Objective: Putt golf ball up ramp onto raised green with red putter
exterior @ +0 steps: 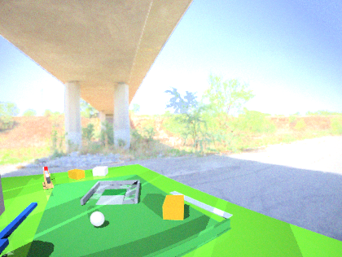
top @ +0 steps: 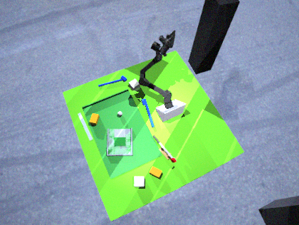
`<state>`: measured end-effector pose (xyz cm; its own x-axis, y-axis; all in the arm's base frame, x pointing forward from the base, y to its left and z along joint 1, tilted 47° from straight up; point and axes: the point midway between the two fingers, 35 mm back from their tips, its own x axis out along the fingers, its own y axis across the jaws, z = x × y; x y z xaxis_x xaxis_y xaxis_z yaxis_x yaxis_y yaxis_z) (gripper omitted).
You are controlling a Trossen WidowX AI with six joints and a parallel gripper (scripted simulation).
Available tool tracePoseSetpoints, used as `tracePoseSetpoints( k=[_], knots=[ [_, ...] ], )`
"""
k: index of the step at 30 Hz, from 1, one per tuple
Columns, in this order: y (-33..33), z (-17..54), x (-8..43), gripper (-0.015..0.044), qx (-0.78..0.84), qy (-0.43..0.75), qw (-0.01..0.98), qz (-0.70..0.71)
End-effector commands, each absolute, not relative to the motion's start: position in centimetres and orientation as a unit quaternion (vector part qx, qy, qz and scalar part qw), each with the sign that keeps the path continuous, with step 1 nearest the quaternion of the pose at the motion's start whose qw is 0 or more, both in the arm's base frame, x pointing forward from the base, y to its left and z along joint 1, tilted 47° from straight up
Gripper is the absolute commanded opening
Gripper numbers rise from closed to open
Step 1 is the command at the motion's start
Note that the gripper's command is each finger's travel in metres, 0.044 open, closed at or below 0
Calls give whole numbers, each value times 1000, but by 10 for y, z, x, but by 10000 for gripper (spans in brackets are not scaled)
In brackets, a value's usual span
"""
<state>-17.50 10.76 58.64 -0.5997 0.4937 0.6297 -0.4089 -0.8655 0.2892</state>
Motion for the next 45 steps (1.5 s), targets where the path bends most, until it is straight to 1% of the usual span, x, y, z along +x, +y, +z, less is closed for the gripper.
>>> tracePoseSetpoints(
  k=[1, 2, 4, 10, 15, 20, 24, 32, 39, 45],
  knots=[
    [109, 586, -175, 426, 368, 55, 256, 892],
    [112, 585, -175, 440, 366, 49, 264, 891],
    [123, 581, -175, 440, 357, 24, 295, 886],
    [179, 544, -209, 440, 257, -17, 382, 887],
    [242, 499, -225, 440, 149, -43, 459, 875],
    [306, 446, -222, 440, 37, -56, 525, 848],
    [335, 429, -196, 440, 26, -39, 570, 820],
    [399, 355, -162, 440, -117, -31, 625, 771],
    [449, 269, -100, 440, -273, 0, 656, 704],
    [468, 187, -33, 440, -402, 52, 651, 642]
  ],
)
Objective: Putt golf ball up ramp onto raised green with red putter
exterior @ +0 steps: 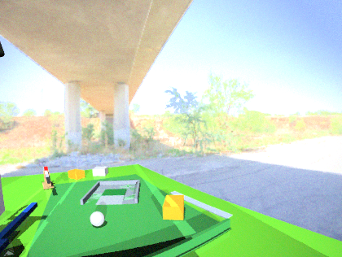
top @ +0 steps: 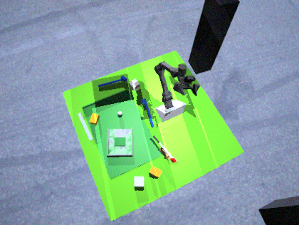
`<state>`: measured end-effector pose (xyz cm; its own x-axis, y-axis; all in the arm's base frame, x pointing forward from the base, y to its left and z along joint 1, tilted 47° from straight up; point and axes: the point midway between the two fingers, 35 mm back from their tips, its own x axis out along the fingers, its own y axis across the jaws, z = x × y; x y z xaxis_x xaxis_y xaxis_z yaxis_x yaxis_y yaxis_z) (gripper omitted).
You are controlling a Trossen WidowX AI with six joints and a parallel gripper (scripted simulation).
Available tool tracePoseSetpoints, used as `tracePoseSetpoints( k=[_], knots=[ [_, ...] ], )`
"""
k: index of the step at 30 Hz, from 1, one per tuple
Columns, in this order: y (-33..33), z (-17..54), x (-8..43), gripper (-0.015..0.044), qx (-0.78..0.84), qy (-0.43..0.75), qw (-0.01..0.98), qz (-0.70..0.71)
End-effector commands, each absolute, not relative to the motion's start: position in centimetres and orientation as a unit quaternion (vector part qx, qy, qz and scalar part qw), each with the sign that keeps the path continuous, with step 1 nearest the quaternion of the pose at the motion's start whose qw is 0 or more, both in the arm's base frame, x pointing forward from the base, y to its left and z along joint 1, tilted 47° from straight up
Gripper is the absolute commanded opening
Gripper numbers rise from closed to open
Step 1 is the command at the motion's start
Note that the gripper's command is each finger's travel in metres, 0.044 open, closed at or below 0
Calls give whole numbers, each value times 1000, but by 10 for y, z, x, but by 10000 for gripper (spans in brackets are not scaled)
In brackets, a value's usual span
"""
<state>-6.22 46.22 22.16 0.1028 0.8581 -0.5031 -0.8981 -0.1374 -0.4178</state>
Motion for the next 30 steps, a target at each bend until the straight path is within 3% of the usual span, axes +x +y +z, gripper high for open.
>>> tracePoseSetpoints(
  k=[1, 16, 30],
  knots=[
    [469, 173, -22, 440, -422, 63, 647, 631],
    [414, 5, 123, 440, -603, 248, 552, 519],
    [252, -125, 215, 440, -685, 484, 325, 436]
  ],
)
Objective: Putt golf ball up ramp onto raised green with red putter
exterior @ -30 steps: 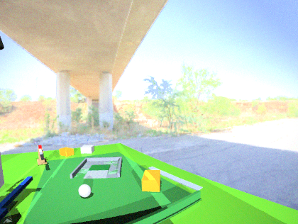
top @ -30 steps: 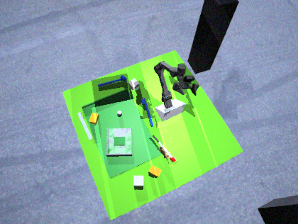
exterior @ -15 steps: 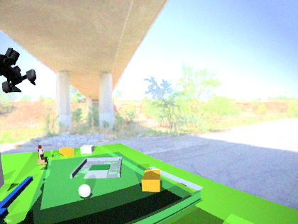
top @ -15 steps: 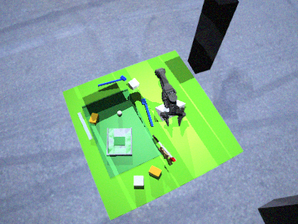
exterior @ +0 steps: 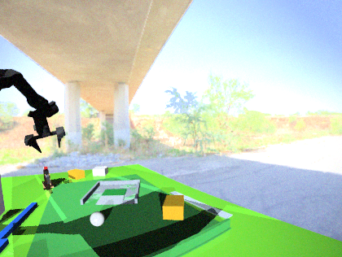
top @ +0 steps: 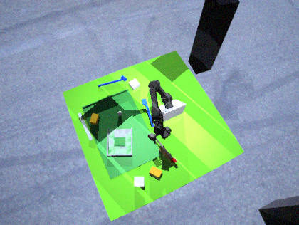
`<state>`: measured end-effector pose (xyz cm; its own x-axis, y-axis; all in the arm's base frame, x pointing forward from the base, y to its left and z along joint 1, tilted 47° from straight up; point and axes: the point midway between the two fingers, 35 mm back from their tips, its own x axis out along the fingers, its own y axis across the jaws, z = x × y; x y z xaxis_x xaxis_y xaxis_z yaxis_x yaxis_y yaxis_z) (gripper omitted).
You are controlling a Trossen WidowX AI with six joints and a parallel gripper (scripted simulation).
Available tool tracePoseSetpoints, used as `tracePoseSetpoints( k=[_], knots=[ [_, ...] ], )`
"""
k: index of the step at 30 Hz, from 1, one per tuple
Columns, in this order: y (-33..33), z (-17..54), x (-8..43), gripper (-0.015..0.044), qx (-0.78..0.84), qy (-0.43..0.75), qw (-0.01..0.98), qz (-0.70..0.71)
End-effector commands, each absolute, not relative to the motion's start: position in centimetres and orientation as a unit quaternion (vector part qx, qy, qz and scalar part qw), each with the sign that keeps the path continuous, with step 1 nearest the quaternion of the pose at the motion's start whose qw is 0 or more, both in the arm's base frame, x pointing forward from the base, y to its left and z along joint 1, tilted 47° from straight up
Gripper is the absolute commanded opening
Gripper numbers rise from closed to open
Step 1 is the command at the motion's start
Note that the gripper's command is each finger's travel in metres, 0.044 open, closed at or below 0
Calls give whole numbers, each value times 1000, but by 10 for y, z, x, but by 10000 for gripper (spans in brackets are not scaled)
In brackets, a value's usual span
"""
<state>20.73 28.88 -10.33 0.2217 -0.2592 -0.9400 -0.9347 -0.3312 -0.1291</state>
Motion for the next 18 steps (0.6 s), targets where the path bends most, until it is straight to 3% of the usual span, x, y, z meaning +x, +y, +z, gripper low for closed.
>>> tracePoseSetpoints(
  k=[1, 5, 18],
  knots=[
    [238, -133, 217, 440, -683, 502, 304, 434],
    [203, -149, 219, 440, -674, 545, 253, 431],
    [183, -164, 213, 440, -674, 545, 253, 431]
  ],
)
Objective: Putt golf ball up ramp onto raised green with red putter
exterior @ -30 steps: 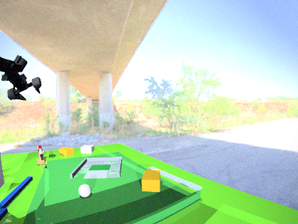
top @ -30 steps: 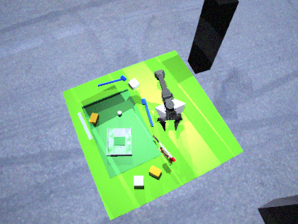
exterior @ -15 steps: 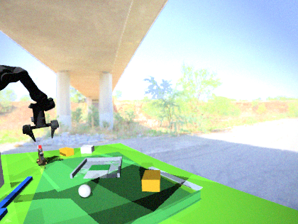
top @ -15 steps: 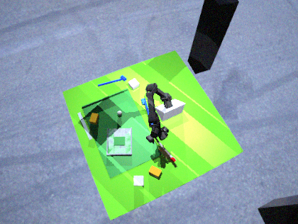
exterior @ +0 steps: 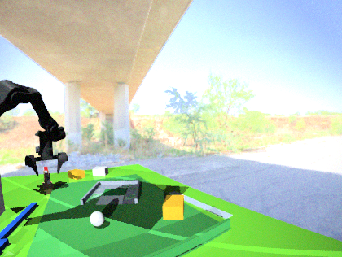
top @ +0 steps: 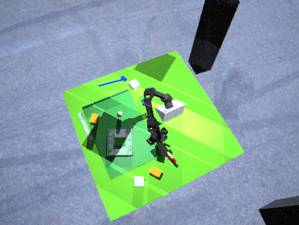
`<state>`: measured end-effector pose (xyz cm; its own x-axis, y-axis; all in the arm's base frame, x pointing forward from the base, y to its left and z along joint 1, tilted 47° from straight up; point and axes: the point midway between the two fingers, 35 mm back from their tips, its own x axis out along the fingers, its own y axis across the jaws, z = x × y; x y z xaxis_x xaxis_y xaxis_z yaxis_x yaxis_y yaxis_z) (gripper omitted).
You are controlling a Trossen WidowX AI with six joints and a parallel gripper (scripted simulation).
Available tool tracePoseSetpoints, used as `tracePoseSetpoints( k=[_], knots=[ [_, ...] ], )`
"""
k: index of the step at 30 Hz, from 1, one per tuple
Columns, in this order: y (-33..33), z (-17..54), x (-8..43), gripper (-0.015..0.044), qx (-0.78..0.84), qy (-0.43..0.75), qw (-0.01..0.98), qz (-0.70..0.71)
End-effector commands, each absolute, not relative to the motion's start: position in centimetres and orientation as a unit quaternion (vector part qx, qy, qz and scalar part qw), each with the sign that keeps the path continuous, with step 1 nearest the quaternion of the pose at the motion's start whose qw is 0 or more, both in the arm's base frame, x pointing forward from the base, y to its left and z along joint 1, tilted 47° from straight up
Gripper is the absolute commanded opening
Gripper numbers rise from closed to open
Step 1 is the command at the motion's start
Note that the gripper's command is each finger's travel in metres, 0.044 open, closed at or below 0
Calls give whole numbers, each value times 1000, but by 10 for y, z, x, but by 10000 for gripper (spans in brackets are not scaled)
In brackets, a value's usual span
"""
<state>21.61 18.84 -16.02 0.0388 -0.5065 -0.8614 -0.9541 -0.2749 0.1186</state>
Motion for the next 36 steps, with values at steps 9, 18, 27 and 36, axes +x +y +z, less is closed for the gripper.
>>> tracePoseSetpoints(
  k=[9, 18, 27, 36],
  knots=[
    [166, -180, 216, 440, -674, 545, 252, 430],
    [161, -185, 217, 440, -674, 545, 252, 430],
    [151, -195, 219, 440, -674, 545, 252, 430],
    [149, -196, 219, 440, -674, 545, 252, 430]
  ],
)
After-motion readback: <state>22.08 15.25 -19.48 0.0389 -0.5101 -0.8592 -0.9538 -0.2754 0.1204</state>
